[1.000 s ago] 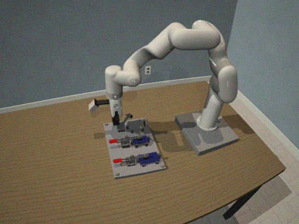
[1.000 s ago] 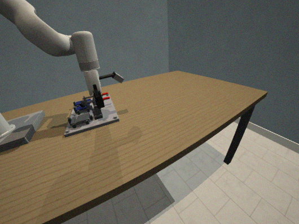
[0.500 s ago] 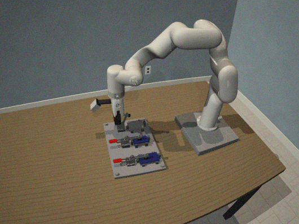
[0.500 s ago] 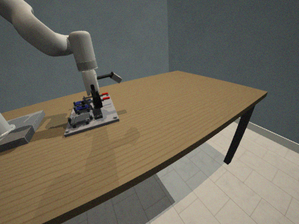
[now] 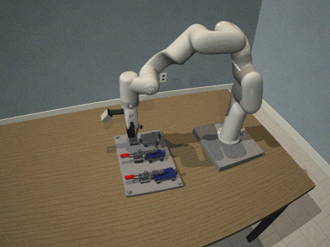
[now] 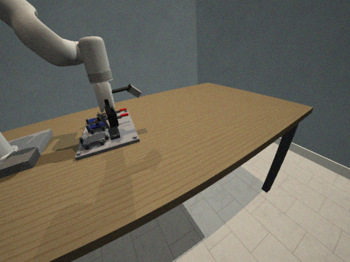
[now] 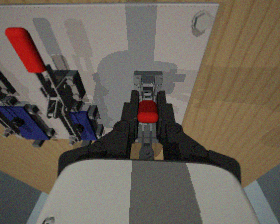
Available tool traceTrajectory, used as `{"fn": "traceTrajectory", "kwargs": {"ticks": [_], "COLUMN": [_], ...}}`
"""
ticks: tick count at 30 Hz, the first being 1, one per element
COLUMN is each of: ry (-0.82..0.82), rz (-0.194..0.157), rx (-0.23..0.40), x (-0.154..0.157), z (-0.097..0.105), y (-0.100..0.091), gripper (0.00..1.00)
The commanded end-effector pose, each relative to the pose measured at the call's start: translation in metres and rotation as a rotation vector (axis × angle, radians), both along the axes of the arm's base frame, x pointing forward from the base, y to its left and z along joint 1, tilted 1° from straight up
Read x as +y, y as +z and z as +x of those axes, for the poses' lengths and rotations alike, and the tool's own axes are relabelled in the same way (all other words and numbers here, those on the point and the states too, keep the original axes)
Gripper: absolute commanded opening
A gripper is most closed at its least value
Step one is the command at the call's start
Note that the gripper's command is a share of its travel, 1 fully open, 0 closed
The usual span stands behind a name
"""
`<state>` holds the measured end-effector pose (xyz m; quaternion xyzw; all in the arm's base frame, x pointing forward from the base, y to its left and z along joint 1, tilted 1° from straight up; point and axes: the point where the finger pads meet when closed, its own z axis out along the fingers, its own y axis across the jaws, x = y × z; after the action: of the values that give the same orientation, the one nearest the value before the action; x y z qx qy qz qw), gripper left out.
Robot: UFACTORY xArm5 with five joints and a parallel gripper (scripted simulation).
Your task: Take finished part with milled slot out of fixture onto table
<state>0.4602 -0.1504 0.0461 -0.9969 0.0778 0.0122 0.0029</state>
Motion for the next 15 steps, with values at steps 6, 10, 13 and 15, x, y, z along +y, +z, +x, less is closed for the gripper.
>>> {"fn": "traceTrajectory", "kwargs": {"ticks": [6,10,13,15], "ry": [0.000,0.000,0.000,0.000], "rz": [-0.001,-0.001,-0.001,-0.001], "rx": [-0.003,-0.003,-0.003,-0.003], "x": [0.0000,0.0001,0.0002,0.0002], "z": [-0.0007,-0.0012,-0.0015,-0.0016], "y": [0.0011,0.0011,0.0011,0.0011], "gripper": [0.00,0.00,0.00,0.00]}}
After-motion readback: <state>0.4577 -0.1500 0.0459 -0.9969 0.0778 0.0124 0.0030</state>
